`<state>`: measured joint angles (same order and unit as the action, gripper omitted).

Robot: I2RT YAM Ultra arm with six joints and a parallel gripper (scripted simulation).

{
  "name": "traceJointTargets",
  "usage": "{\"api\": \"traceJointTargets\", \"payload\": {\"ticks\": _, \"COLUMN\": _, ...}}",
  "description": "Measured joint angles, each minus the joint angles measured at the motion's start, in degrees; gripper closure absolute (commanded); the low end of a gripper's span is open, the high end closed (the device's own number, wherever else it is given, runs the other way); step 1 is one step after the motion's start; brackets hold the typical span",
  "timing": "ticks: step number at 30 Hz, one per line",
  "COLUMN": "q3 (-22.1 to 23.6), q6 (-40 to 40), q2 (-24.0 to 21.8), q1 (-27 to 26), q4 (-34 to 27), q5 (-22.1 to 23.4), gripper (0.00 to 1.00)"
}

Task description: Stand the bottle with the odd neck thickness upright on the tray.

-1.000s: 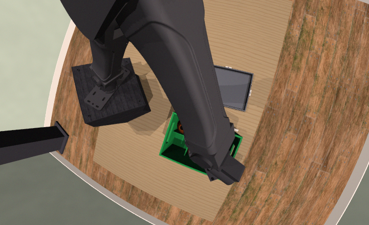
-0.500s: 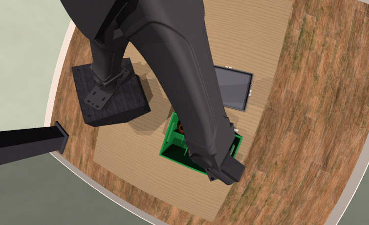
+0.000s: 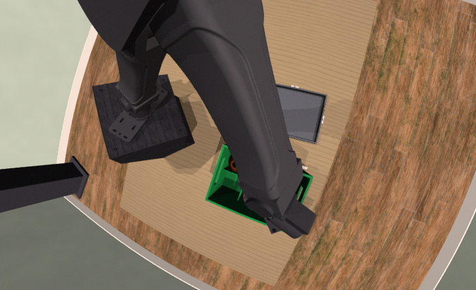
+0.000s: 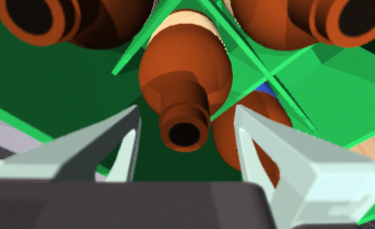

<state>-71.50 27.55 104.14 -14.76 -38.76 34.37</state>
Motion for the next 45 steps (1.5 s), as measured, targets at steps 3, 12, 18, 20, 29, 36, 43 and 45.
{"api": "traceJointTargets", "payload": {"ticks": 3, "q3": 0.0, "q6": 0.0, "q2": 0.0, "q1": 0.0, "q4": 0.0, "q5": 0.0, "gripper": 0.39}}
{"api": "traceJointTargets", "payload": {"ticks": 12, "q3": 0.0, "q6": 0.0, "q2": 0.0, "q1": 0.0, "q4": 0.0, "q5": 0.0, "gripper": 0.39}}
{"api": "traceJointTargets", "payload": {"ticks": 18, "q3": 0.0, "q6": 0.0, "q2": 0.0, "q1": 0.0, "q4": 0.0, "q5": 0.0, "gripper": 1.0}}
{"api": "traceJointTargets", "payload": {"ticks": 20, "q3": 0.0, "q6": 0.0, "q2": 0.0, "q1": 0.0, "q4": 0.0, "q5": 0.0, "gripper": 1.0}}
{"api": "traceJointTargets", "payload": {"ticks": 29, "q3": 0.0, "q6": 0.0, "q2": 0.0, "q1": 0.1, "q4": 0.1, "q5": 0.0, "gripper": 1.0}}
{"api": "traceJointTargets", "payload": {"ticks": 36, "q3": 0.0, "q6": 0.0, "q2": 0.0, "q1": 0.1, "q4": 0.1, "q5": 0.0, "gripper": 1.0}}
{"api": "traceJointTargets", "payload": {"ticks": 43, "q3": 0.0, "q6": 0.0, "q2": 0.0, "q1": 0.1, "q4": 0.1, "q5": 0.0, "gripper": 1.0}}
{"api": "traceJointTargets", "payload": {"ticks": 45, "q3": 0.0, "q6": 0.0, "q2": 0.0, "q1": 0.1, "q4": 0.1, "q5": 0.0, "gripper": 1.0}}
